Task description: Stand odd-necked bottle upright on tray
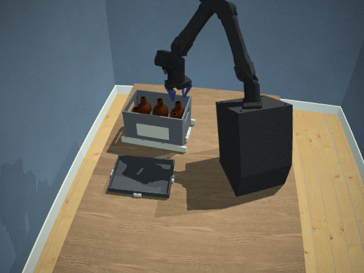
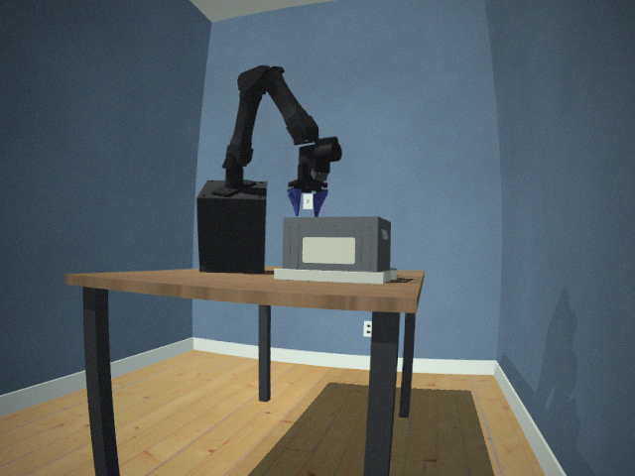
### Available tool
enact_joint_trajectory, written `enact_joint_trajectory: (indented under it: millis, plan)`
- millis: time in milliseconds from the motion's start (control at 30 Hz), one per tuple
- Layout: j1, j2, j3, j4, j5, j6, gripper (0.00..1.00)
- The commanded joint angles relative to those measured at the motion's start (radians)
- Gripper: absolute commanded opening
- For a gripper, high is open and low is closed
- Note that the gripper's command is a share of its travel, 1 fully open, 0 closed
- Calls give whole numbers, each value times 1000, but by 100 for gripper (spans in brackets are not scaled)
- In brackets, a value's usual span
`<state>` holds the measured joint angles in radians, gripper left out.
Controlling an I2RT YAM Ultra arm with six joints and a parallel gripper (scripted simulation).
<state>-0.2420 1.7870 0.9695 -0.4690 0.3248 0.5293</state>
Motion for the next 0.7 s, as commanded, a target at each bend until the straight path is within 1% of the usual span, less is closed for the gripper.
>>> enact_joint_trajectory:
  millis: [0, 233, 300, 667]
  plan:
    - [2, 0, 5, 18, 1, -7, 61]
    - [2, 6, 27, 16, 1, -7, 61]
    - [2, -4, 28, 11, 2, -7, 61]
    - [1, -2, 28, 9, 2, -7, 61]
